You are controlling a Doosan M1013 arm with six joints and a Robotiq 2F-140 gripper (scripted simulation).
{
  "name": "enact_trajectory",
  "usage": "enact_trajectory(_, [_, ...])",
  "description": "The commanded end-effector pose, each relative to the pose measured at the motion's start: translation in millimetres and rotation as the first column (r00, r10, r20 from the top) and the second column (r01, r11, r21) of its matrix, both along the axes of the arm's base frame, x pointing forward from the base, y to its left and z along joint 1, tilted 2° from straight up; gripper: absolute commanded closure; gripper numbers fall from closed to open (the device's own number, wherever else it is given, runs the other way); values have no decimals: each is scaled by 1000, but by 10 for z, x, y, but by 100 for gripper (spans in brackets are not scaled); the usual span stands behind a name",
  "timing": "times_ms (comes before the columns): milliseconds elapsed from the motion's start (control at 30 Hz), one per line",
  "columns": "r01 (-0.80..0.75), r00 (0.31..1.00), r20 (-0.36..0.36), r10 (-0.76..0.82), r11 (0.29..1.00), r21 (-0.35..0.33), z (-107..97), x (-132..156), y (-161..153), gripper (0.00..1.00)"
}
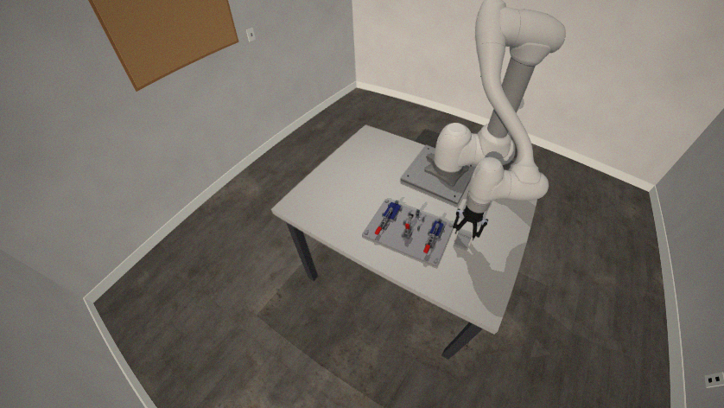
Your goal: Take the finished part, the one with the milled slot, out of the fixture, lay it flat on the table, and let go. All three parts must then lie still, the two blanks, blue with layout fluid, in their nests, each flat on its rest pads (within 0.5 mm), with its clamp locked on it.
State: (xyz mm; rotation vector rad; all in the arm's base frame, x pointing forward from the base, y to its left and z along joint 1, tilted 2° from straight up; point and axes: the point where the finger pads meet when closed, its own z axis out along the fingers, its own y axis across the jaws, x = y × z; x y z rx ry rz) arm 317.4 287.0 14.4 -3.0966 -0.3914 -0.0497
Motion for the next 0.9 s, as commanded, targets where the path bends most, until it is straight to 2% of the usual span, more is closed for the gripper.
enact_trajectory(0, [0, 1000, -3, 0, 1000, -2, -24, -22, -7, 100])
enact_trajectory(800, [2, 1000, -3, -2, 1000, -1, -23, -22, -3, 100])
enact_trajectory(833, [2, 1000, -3, -2, 1000, -1, -23, -22, -3, 46])
enact_trajectory(867, [2, 1000, -3, -2, 1000, -1, -23, -22, -3, 46])
